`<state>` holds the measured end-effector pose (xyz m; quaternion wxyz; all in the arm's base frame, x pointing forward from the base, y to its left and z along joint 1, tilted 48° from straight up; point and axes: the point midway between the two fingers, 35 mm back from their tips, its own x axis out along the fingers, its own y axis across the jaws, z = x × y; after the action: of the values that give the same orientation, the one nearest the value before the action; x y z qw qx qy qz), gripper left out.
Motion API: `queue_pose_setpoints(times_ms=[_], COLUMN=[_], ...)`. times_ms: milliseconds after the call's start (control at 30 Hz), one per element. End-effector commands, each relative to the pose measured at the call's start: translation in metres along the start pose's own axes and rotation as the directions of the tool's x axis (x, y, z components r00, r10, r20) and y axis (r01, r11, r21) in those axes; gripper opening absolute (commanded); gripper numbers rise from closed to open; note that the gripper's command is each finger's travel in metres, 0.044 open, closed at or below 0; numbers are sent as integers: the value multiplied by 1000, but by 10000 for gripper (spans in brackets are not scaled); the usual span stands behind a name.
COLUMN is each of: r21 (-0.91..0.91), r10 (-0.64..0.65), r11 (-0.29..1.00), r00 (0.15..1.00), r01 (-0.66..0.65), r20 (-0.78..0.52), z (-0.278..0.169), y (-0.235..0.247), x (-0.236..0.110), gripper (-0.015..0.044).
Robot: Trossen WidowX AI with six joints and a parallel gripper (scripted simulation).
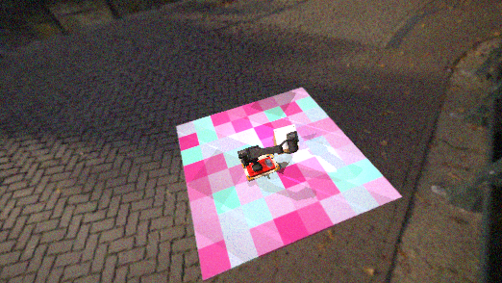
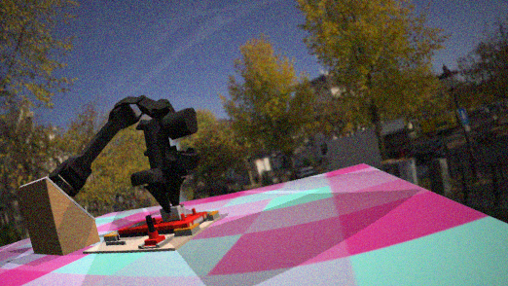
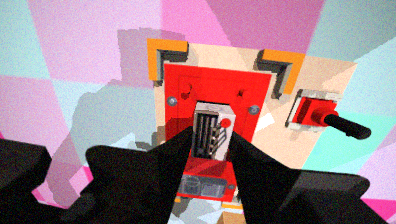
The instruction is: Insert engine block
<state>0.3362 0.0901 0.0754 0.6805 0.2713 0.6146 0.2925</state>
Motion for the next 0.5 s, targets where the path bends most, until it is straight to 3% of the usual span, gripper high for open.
queue_pose_setpoints(times_ms=[0, 467], r21=[4, 4], r10=[6, 6], r11=[1000, 1000], r00=[1000, 1000], r01=[-6, -6], r20=[1, 1], z=[0, 0], y=[1, 1], x=[1, 6], gripper=[159, 159])
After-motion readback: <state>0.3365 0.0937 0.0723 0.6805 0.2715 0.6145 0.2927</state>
